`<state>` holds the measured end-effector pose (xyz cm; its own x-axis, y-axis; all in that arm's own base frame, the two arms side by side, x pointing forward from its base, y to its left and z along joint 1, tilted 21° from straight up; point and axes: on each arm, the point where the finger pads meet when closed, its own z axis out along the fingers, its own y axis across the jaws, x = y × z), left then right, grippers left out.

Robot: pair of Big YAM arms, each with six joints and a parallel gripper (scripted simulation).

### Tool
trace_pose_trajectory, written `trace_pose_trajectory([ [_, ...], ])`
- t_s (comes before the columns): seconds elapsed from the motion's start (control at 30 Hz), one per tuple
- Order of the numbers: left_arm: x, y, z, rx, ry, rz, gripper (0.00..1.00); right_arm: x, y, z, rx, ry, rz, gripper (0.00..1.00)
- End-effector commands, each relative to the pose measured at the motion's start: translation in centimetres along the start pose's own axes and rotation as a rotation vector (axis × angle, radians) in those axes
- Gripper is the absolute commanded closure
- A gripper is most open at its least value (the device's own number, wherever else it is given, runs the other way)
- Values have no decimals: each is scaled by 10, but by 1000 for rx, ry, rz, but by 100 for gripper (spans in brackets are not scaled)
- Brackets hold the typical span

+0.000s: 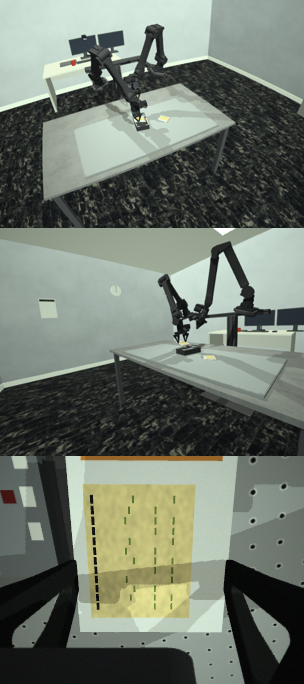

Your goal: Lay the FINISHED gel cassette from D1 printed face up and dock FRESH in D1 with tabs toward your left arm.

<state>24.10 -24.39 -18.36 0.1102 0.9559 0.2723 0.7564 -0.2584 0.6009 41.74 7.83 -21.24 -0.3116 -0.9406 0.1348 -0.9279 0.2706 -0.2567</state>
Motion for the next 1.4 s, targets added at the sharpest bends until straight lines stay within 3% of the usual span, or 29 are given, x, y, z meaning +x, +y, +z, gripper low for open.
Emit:
trace_pose_trajectory([
  [0.0,-4,6,-10,-6,-7,-8,100,-2,-2,-2,6,-5,0,100],
  [1.37,-5,23,-38,-6,-6,-7,100,-2,-2,-2,6,-5,0,100],
])
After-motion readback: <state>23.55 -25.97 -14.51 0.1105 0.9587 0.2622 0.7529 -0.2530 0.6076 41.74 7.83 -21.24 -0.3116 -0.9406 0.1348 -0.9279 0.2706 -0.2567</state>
